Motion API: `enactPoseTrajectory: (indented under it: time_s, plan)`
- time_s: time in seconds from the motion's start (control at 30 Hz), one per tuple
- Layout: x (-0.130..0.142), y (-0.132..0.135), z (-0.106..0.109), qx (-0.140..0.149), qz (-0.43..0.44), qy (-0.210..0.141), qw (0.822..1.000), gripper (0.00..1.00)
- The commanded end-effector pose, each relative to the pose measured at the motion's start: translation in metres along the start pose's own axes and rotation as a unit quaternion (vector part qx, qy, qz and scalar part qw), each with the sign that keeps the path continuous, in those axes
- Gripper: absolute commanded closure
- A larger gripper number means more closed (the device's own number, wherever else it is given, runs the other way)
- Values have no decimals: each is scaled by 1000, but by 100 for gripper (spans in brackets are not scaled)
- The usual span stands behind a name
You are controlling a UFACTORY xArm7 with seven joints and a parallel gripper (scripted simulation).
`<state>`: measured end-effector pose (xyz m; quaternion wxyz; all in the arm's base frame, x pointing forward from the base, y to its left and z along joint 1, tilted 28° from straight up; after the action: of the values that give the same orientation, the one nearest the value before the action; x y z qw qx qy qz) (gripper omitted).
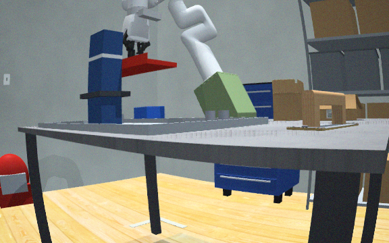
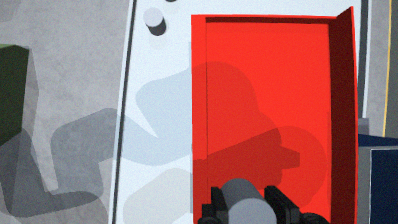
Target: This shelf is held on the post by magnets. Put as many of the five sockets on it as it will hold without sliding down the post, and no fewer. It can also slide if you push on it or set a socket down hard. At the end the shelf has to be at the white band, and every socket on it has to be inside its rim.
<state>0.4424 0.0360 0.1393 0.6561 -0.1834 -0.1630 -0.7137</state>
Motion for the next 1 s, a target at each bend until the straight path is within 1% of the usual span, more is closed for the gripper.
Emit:
enactPoseTrajectory:
  time_s: [0.0,0.97]
  plan:
    - [-1,1,1,2,0,1,1000,100]
    - [-1,1,-4,2,0,1,1000,100]
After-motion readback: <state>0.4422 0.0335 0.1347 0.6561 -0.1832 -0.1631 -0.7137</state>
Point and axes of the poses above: the point where the finger pads meet when closed, its own z axis back along the fingers, its own y axis across the jaws, x = y × z, the point moved 9 cm from there along z, back along the fingers, and after that the axes turned 5 degrees about -z, right-handed, at the moved point
